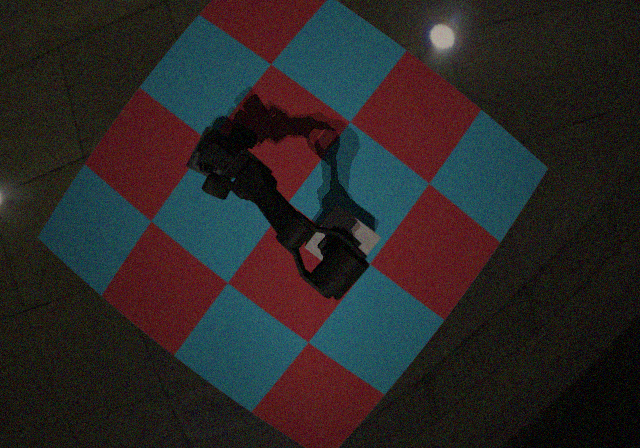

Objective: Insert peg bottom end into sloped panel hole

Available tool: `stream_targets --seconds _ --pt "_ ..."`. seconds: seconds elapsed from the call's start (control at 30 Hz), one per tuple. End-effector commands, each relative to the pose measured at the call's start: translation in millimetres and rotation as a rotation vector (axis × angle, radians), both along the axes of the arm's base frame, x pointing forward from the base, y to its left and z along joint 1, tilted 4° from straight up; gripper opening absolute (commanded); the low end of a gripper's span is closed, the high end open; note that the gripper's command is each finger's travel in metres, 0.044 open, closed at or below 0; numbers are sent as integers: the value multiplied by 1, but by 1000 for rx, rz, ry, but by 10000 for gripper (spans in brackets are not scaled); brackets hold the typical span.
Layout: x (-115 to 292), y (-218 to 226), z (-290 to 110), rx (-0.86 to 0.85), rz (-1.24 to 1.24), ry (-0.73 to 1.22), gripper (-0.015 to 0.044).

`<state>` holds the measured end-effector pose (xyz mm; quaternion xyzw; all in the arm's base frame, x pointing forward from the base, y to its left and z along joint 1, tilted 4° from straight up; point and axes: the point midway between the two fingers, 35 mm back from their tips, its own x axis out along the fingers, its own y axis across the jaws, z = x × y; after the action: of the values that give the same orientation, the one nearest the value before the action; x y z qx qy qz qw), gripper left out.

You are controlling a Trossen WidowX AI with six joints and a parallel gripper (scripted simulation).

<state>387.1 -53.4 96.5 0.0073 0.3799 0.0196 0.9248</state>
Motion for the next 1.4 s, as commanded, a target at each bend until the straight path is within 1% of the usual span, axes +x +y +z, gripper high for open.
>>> stream_targets --seconds 0.0,1.37 --pt "-5 0 4 1 4 3 440" --pt "-40 -4 43 -1 -2 2 440"
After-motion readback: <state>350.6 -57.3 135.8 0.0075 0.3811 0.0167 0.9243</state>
